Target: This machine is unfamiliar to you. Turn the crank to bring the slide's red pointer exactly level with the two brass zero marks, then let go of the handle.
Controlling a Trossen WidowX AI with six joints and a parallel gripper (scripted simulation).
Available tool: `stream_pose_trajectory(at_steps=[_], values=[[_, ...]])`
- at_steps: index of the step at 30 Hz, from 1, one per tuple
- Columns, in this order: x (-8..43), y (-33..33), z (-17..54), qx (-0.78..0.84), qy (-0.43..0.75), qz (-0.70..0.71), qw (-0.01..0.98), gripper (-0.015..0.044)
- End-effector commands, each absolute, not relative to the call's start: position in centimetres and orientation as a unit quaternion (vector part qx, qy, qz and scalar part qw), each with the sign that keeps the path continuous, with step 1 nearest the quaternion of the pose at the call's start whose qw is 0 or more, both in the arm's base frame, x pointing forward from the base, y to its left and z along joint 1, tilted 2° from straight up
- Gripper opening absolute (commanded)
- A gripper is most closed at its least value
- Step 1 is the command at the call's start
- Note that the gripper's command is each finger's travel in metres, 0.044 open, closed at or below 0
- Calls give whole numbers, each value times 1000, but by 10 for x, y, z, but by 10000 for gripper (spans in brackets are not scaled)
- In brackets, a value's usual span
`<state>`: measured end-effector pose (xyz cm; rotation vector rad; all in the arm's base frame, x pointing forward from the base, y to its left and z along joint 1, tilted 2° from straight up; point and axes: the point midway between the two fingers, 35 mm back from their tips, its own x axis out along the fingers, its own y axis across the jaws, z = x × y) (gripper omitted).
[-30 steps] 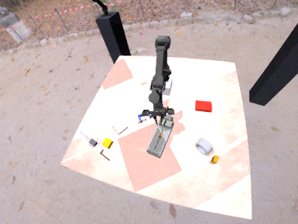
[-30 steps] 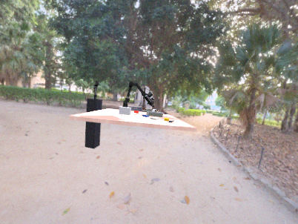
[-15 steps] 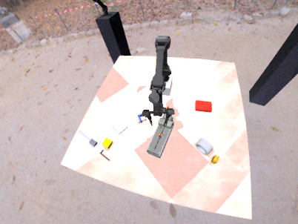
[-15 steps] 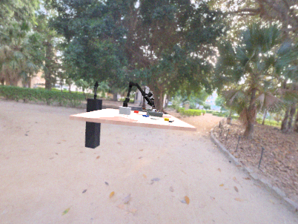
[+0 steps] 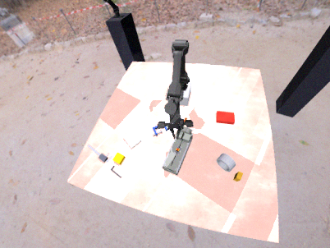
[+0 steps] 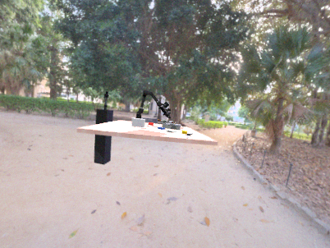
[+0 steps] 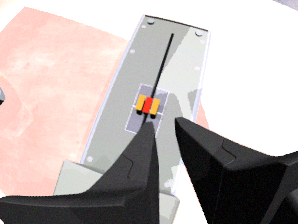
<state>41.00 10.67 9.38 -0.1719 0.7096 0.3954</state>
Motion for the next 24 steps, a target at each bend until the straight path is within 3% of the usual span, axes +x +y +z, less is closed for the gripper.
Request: stream_pose_trajectory(at_steps=[1,17,24], values=[[410,107,94,-83,345,192,915,0],[410,107,94,-83,345,192,915,0],[410,107,94,-83,345,192,915,184]])
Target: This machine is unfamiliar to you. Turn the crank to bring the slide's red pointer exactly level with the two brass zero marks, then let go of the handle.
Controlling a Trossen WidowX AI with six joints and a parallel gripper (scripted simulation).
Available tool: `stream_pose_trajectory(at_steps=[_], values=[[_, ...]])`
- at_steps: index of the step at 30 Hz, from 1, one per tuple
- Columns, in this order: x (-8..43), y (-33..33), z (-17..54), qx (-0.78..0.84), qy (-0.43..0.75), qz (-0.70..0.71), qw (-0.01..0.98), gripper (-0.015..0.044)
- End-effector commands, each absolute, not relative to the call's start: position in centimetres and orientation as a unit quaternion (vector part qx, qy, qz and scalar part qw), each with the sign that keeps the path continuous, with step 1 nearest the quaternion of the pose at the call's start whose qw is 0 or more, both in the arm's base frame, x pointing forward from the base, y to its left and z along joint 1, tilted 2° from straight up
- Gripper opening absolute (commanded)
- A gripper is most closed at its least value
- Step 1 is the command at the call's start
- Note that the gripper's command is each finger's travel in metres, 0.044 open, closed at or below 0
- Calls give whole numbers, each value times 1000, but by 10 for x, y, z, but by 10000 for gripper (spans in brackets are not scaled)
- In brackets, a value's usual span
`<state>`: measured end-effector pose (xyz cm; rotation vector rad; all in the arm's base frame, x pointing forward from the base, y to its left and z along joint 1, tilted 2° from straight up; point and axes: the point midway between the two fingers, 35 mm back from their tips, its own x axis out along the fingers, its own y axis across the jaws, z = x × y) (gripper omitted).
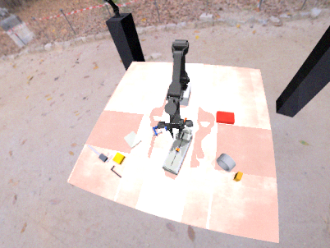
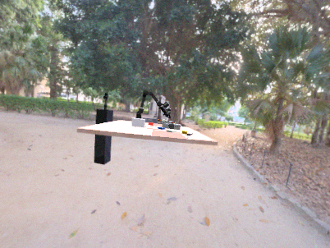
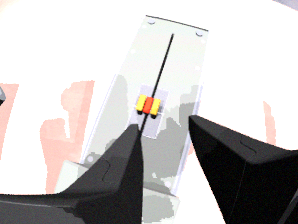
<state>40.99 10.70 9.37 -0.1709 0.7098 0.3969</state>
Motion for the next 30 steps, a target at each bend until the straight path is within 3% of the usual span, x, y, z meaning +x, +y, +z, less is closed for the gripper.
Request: stream_pose_trajectory(at_steps=[1,9,11,27,30], values=[[410,107,94,-83,345,192,915,210],[410,107,94,-83,345,192,915,420],[410,107,94,-83,345,192,915,440],[410,107,94,-83,345,192,915,20],[410,107,94,-83,345,192,915,0]])
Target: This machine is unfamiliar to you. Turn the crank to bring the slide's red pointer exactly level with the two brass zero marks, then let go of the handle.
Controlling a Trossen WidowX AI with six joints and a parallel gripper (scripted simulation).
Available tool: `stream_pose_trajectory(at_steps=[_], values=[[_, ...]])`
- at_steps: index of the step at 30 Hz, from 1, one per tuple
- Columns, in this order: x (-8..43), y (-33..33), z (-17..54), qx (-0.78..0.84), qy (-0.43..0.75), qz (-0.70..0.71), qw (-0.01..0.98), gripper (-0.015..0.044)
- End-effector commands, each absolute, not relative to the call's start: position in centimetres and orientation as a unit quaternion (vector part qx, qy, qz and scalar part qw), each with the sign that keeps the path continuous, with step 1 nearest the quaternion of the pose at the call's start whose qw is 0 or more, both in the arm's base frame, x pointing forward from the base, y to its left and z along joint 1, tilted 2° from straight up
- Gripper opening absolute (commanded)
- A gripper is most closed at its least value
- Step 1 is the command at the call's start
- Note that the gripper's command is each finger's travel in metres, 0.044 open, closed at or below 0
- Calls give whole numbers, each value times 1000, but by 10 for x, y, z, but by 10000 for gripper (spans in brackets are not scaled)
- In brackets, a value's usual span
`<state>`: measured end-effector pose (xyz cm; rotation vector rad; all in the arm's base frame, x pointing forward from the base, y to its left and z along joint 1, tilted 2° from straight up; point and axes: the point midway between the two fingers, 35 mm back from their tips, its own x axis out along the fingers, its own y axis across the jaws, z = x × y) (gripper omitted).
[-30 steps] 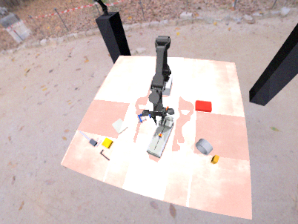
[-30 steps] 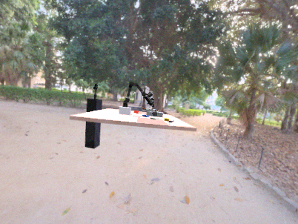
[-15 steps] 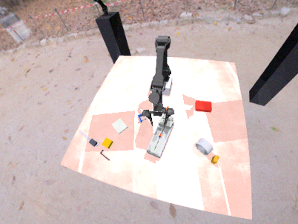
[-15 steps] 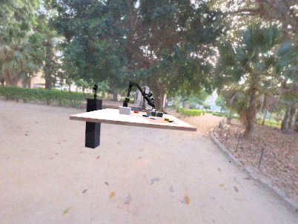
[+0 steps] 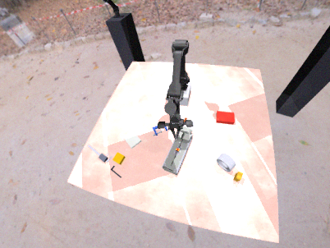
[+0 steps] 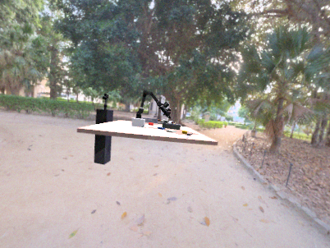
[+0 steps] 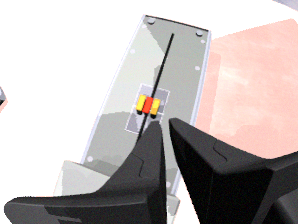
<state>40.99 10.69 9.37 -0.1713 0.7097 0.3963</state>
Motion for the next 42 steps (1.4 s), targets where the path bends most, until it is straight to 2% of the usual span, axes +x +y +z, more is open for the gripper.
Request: stream_pose_trajectory(at_steps=[1,15,32,33,42], values=[[410,107,94,-83,345,192,915,0],[410,107,94,-83,345,193,915,0],[410,107,94,-83,345,193,915,440],[410,107,94,-83,345,193,915,440],[410,107,94,-83,345,193,915,204]])
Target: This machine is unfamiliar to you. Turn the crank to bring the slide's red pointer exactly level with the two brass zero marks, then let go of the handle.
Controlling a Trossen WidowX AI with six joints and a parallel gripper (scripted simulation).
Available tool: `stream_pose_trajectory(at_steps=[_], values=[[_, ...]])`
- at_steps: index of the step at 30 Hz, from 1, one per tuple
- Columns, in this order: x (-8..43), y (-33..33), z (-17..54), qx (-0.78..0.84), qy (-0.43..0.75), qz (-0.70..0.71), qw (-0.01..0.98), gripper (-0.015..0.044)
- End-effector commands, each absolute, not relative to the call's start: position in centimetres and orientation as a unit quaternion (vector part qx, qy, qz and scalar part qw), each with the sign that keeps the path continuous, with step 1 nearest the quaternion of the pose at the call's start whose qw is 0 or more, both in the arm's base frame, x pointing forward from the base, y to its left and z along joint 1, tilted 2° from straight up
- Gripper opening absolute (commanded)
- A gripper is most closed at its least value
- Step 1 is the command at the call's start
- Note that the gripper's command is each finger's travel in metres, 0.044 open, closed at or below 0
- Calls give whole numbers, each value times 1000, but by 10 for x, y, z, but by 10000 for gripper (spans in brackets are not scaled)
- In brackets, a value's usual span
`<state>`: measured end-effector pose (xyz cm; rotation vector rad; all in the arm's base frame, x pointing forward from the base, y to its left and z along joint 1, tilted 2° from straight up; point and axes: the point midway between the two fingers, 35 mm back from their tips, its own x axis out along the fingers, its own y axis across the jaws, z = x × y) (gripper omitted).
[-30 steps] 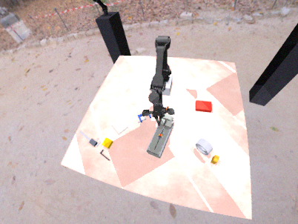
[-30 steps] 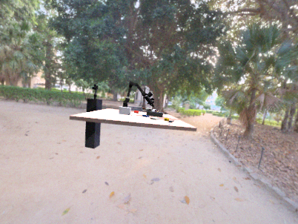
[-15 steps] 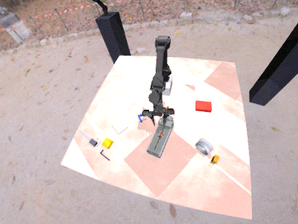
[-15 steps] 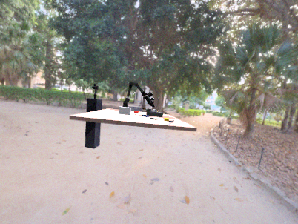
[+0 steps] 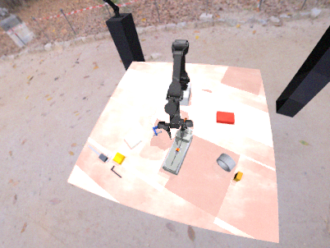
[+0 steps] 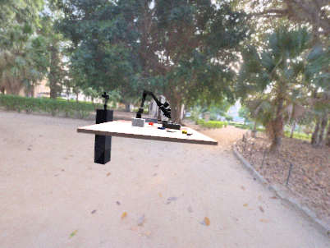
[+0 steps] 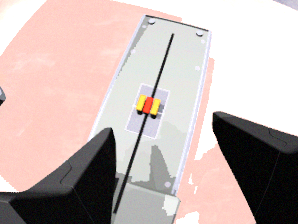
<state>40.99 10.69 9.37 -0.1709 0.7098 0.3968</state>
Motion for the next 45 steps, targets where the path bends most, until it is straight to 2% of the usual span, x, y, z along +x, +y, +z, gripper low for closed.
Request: stream_pose_trajectory(at_steps=[1,8,25,42,43,45], values=[[410,107,94,-83,345,193,915,177],[410,107,94,-83,345,193,915,0],[410,107,94,-83,345,193,915,0],[410,107,94,-83,345,193,915,440],[410,107,94,-83,345,193,915,440],[410,107,94,-83,345,193,915,387]])
